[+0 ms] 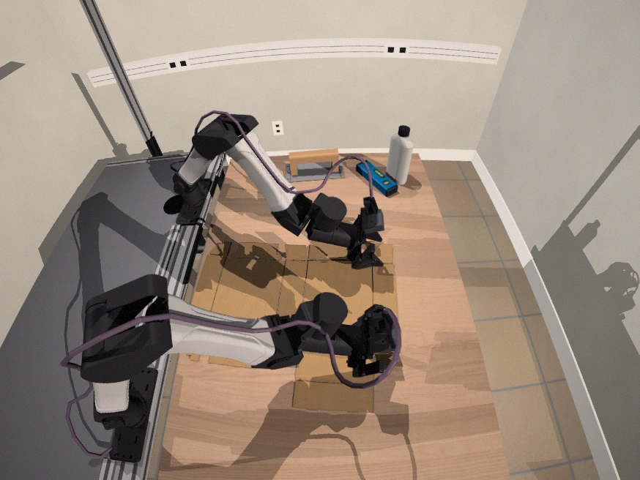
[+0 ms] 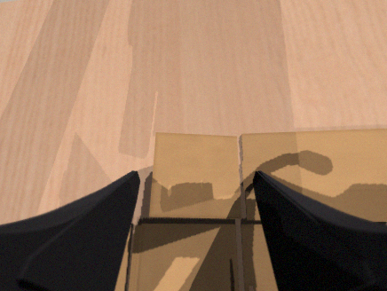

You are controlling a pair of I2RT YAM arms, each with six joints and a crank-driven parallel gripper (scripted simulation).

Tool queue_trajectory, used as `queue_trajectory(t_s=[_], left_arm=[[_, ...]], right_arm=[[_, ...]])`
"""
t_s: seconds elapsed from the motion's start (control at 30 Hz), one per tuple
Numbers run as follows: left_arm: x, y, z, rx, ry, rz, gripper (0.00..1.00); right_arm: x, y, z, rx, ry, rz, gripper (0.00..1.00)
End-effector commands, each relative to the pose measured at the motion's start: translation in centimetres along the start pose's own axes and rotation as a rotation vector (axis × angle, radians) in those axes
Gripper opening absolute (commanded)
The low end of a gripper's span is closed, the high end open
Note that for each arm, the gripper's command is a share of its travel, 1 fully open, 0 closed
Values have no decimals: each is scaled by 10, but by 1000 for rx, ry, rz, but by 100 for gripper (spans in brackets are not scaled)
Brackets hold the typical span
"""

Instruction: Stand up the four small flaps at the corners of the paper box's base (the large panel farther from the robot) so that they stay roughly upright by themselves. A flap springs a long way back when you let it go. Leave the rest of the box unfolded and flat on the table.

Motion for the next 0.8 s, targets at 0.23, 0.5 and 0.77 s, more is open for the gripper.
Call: queue_trajectory(t_s=[0.23,0.5,0.77], left_arm=[[3,1,-16,32,42,3,81],[3,1,-16,32,42,3,81],[3,1,-16,32,42,3,81]], right_arm=[[1,16,-3,-5,26,-1,81],[-8,28,30,16,-21,5,81],[-4,37,15,0,14,0,81]])
Point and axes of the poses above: on each arm, the point where the finger pads meet when closed, its own x axis out along the fingers, its own y axis across the jaws, z = x × y, the point moved 7 cm from there along -x, back along the fingers, and after that the axes turned 8 degrees about -x, right-handed, at the moved point
